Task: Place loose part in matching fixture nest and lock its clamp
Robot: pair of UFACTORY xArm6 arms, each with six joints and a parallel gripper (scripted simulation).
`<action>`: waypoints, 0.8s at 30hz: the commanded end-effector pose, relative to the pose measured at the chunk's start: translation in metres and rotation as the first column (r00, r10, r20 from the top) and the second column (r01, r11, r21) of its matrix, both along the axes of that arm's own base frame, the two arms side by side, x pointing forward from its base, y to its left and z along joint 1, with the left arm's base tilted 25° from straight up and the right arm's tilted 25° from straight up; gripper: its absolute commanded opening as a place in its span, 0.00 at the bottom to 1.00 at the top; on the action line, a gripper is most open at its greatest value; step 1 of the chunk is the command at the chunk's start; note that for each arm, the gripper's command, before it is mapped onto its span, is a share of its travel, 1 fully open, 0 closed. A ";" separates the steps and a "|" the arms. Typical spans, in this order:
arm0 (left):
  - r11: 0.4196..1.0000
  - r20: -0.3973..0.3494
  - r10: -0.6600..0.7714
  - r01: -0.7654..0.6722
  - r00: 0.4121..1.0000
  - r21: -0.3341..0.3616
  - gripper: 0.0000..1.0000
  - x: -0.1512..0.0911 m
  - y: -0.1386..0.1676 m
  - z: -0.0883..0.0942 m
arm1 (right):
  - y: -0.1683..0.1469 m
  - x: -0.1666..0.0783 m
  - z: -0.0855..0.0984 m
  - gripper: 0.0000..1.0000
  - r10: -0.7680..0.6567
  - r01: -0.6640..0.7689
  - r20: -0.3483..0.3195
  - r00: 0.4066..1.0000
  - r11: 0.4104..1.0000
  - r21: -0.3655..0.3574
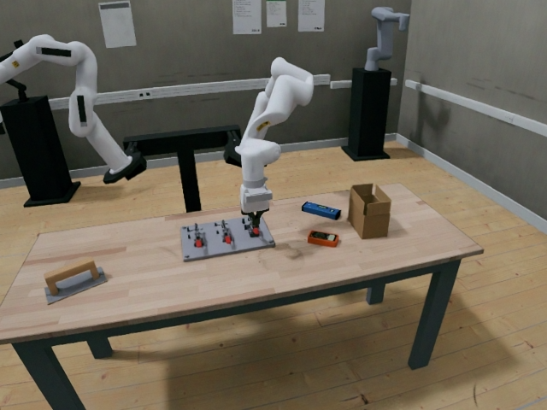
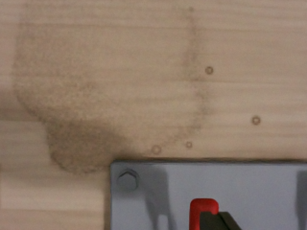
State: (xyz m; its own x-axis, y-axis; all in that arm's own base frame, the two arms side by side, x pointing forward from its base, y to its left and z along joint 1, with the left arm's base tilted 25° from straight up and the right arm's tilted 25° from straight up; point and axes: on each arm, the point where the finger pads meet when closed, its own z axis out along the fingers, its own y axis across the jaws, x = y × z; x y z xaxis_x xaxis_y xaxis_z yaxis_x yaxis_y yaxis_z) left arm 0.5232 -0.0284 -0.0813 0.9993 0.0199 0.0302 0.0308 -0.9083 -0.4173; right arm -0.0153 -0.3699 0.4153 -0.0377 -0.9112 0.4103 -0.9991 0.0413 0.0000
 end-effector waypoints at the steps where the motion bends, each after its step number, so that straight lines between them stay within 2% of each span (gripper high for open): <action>1: 1.000 0.007 -0.002 0.002 1.000 -0.002 0.00 0.003 0.000 0.000 | 0.000 0.000 0.003 1.00 0.000 0.000 0.000 1.000 1.000 -0.007; 24: 1.000 0.007 -0.002 0.002 1.000 -0.002 0.00 0.003 0.000 -0.002 | 0.000 0.000 0.003 1.00 0.000 0.000 0.000 1.000 1.000 -0.007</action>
